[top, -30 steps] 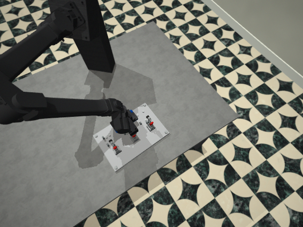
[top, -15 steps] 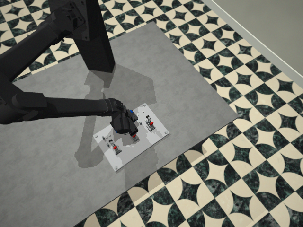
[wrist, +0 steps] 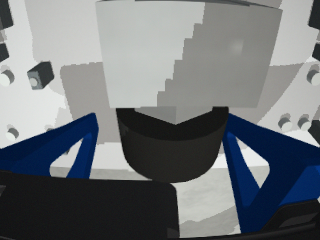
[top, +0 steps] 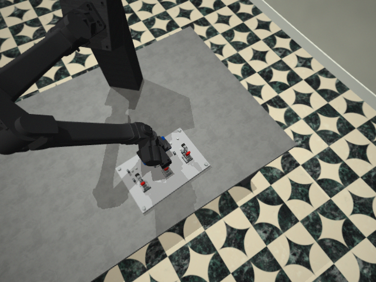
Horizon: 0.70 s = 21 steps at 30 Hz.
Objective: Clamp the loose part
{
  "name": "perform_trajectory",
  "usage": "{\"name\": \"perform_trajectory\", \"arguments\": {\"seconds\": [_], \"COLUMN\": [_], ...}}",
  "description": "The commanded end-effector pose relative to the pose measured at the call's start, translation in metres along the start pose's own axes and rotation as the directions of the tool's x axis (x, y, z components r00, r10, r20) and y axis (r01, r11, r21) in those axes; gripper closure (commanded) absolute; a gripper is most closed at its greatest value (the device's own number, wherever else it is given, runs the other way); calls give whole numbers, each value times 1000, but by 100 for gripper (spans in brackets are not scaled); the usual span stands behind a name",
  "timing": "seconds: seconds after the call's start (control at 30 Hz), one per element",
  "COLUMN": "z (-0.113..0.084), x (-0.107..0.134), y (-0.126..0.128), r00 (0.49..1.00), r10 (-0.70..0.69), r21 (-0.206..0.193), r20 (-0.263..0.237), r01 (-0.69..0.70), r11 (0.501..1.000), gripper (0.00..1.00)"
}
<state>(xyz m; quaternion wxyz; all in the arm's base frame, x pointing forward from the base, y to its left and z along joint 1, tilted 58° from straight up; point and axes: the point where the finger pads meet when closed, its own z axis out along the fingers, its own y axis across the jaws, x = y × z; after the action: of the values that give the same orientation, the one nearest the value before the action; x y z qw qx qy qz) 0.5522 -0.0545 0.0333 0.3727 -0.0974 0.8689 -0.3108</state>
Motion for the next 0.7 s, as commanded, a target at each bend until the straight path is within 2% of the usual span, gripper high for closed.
{"name": "perform_trajectory", "arguments": {"seconds": [0.0,0.1,0.37,0.47,0.67], "z": [-2,-14,-37,-38,-60], "x": [9,1,1,4,1], "y": [2,6,6,1,5], "r00": [1000,1000,1000,1000,1000], "r10": [-9,-9,-4,2,-3], "r21": [-5,-13,-12,-5,-11], "r20": [-8,4,4,-3,5], "r01": [9,9,4,-2,4], "r11": [1000,1000,1000,1000,1000], "gripper": [8,8,8,8,8]}}
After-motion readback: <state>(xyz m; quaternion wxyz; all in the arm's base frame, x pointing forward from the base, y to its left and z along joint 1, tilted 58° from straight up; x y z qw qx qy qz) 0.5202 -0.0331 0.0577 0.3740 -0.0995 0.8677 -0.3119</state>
